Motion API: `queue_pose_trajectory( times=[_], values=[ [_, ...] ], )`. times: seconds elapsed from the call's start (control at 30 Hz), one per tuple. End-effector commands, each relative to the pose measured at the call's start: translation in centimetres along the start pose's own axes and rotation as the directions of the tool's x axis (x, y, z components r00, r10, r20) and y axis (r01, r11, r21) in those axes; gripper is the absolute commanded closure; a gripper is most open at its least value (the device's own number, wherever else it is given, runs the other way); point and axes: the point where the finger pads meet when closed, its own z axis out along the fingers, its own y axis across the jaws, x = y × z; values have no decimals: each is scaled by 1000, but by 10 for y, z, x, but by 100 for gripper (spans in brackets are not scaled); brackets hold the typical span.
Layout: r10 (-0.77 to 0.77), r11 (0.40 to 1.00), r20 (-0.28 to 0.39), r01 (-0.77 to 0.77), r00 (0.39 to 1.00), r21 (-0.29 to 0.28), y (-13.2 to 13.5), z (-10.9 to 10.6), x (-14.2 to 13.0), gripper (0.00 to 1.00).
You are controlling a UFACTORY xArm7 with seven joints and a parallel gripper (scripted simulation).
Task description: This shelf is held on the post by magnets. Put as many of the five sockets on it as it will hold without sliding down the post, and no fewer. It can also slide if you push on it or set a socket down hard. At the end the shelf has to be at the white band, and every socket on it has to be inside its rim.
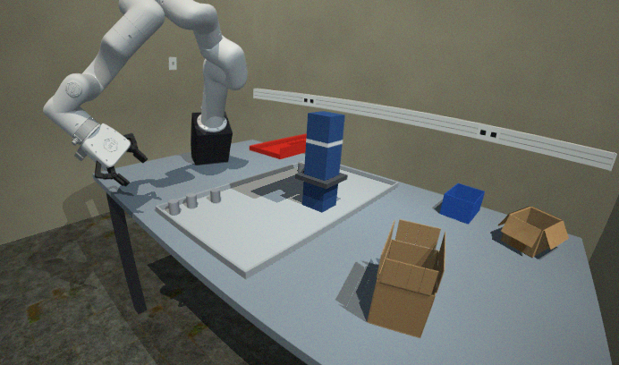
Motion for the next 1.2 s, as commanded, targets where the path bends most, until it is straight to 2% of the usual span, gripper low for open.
queue_pose_trajectory(
  times=[0.0,0.67,0.77,0.87,0.9,0.93,0.97,1.0,1.1,1.17],
  values=[
    [-1,1000,-2,1,1000,4,-1,-2,0,0],
    [-9,1000,-2,9,1000,2,0,-1,-6,0],
    [-38,999,-4,38,999,-8,3,5,-26,0],
    [-96,995,-8,96,995,-29,12,17,-66,0],
    [-96,995,-8,96,995,-29,12,17,-66,0],
    [-123,992,-10,123,992,-39,17,23,-84,0],
    [-123,992,-10,123,992,-39,17,23,-84,0],
    [-154,987,-13,153,988,-52,24,30,-104,0],
    [-154,987,-13,153,988,-52,24,30,-104,0],
    [-225,971,-21,223,974,-82,45,46,-147,0]
  ],
)
